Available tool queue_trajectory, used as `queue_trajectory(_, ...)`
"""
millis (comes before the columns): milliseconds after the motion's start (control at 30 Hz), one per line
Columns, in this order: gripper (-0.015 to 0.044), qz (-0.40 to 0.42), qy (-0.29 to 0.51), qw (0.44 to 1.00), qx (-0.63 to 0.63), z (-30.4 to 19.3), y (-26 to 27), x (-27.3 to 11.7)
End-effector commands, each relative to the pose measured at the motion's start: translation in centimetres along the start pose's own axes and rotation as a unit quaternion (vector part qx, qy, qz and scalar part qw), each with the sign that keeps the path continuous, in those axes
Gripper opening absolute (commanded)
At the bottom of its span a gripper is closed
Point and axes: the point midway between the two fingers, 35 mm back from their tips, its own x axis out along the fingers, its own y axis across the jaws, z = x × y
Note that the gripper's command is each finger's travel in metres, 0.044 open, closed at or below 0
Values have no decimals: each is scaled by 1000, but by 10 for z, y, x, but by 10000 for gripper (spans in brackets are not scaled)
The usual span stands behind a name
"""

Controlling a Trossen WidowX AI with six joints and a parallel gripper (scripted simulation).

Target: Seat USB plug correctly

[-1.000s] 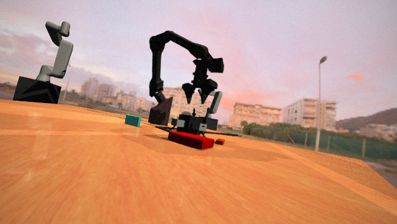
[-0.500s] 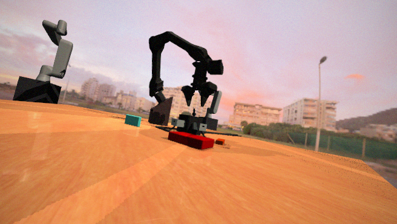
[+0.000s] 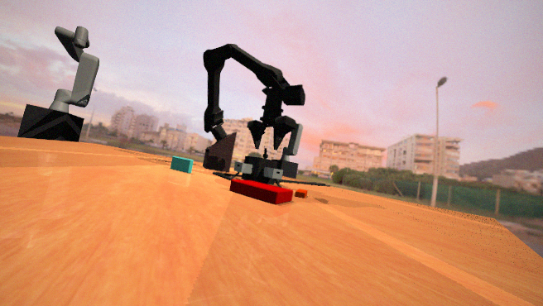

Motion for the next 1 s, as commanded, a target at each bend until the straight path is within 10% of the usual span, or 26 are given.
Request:
queue_trajectory(0, 440, 3, 3, 1000, -4, 0, 1, 3)
queue_trajectory(100, 440, 3, 3, 1000, -4, 0, 1, 3)
queue_trajectory(633, 20, 1, 0, 1000, -1, 0, 1, 1)
queue_trajectory(967, 0, 1, 0, 1000, -1, 0, 1, 1)
